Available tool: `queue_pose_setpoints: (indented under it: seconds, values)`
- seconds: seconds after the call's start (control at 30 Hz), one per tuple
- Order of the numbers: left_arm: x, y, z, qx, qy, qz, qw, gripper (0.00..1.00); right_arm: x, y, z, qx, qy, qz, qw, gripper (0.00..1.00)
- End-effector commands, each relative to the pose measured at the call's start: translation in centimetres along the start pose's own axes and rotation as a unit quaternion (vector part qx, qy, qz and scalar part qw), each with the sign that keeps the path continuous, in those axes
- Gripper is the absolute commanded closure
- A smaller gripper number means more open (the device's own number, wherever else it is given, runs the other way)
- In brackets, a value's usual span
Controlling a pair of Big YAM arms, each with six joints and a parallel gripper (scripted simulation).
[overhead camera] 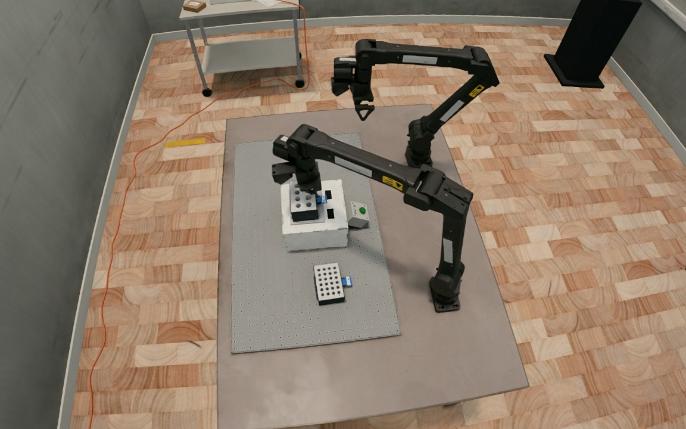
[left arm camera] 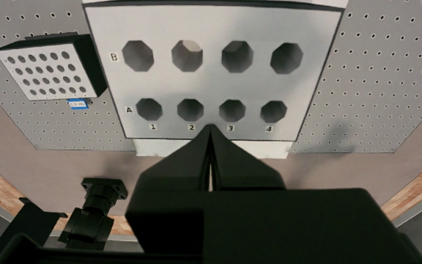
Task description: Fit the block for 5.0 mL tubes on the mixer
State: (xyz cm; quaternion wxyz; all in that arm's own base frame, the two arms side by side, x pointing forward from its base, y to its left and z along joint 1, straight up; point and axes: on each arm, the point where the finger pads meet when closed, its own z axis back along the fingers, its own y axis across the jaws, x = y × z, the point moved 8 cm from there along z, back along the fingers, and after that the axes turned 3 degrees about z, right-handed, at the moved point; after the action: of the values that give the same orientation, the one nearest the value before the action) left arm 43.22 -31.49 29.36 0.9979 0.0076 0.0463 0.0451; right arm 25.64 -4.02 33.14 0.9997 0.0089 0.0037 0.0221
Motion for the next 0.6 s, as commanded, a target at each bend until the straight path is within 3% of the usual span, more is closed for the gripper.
queue_pose_setpoints:
  seconds: [0.0,0.57]
  values:
    - [-0.12,-0.75,-3.94,0.029,0.036,-0.001,0.999,1.0,0.21,-0.09,0.55,-0.002,0.0,-0.001,1.0,0.0]
    - [-0.01,-0.81,-4.93,0.035,0.044,-0.001,0.998,1.0,0.0,-0.05,-0.08,0.0,0.008,-0.001,1.0,0.0]
